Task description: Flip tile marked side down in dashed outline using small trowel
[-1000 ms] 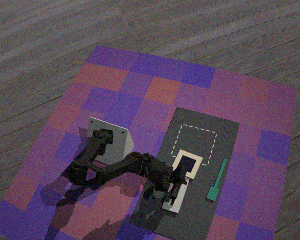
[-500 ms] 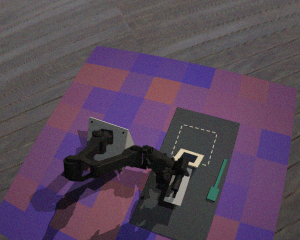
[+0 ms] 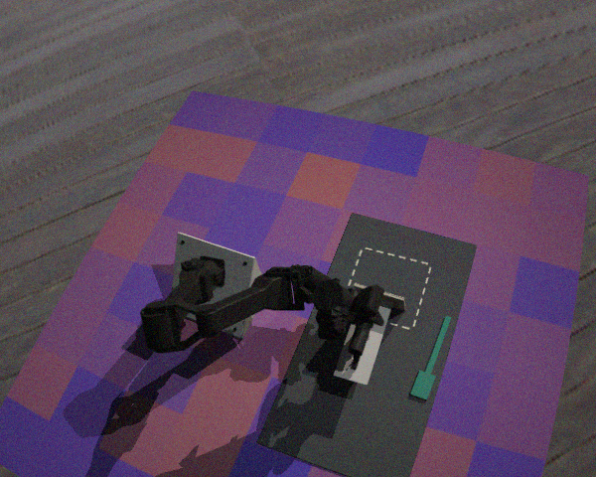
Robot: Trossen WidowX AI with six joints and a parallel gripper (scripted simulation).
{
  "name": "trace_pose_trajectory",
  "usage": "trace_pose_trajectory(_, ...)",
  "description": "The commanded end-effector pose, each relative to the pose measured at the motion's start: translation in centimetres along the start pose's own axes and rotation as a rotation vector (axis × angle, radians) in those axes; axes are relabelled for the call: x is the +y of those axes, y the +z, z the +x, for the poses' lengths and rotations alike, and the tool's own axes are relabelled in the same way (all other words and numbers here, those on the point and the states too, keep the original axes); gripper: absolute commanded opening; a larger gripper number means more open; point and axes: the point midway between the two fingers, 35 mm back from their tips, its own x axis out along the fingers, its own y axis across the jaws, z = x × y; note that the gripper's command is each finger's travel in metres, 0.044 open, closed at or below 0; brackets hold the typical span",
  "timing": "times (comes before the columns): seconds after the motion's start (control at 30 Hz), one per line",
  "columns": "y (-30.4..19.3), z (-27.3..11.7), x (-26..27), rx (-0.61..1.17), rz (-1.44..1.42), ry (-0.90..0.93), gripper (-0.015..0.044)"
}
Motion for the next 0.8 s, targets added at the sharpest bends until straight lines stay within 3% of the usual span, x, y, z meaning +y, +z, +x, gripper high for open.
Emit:
trace_pose_trajectory(0.0, -1.4, 0.1, 0.3, 0.001, 0.007, 0.011, 0.0000)
trace_pose_trajectory(0.33, -2.0, 0.2, 0.2, 0.001, 0.007, 0.012, 0.0000)
trace_pose_trajectory(0.77, 3.5, -1.7, 2.2, 0.000, 0.006, 0.011, 0.0000)
